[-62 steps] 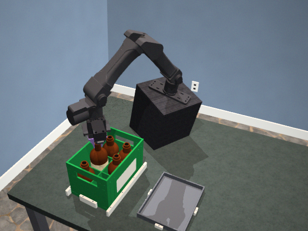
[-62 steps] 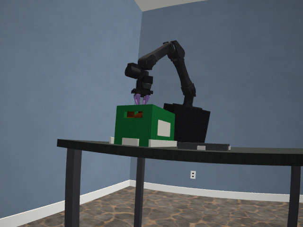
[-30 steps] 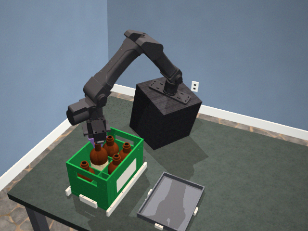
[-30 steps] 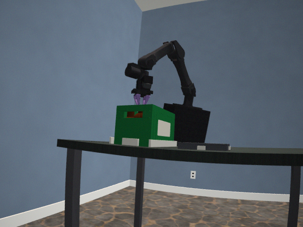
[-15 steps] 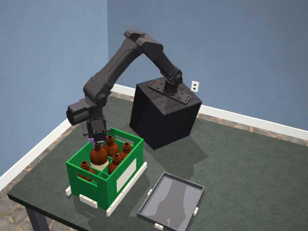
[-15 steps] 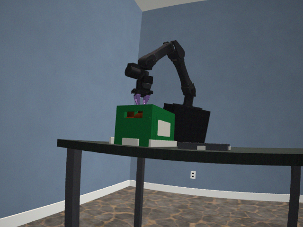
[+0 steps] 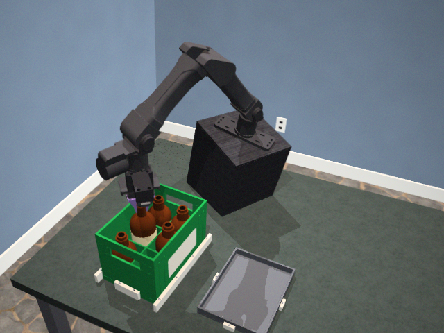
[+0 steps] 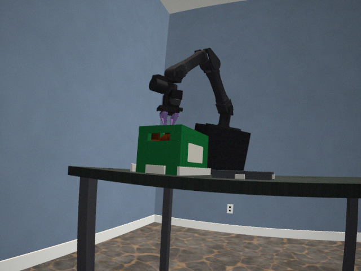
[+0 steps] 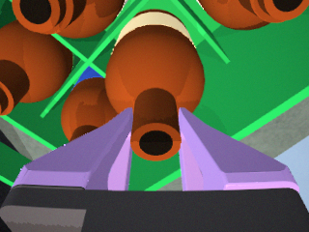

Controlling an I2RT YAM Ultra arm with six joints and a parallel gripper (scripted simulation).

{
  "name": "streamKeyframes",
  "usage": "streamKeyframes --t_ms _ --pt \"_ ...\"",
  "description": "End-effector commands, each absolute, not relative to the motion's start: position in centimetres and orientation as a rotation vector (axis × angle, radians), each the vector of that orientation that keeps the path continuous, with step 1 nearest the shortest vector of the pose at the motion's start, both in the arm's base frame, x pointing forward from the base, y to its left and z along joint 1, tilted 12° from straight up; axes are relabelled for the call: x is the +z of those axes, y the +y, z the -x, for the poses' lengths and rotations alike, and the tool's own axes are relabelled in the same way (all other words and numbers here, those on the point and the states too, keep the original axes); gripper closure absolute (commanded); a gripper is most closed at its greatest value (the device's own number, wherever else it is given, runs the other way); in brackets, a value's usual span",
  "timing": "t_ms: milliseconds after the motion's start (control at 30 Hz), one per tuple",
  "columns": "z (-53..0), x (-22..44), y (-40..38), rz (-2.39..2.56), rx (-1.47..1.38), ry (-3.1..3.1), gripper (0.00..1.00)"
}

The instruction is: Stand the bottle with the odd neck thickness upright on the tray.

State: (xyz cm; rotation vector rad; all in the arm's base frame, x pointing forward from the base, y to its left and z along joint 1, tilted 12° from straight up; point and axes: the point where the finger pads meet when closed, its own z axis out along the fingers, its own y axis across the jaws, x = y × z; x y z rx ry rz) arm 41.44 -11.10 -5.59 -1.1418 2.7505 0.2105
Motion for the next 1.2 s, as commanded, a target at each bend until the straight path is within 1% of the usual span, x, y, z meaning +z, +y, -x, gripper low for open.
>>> streamKeyframes --t_ms 0,1167 --pt "-42.2 -2.7 -12.2 1.115 0.166 2.715 1.00" --pt "-41.8 0.6 -13.0 1.116 0.163 2.715 1.00"
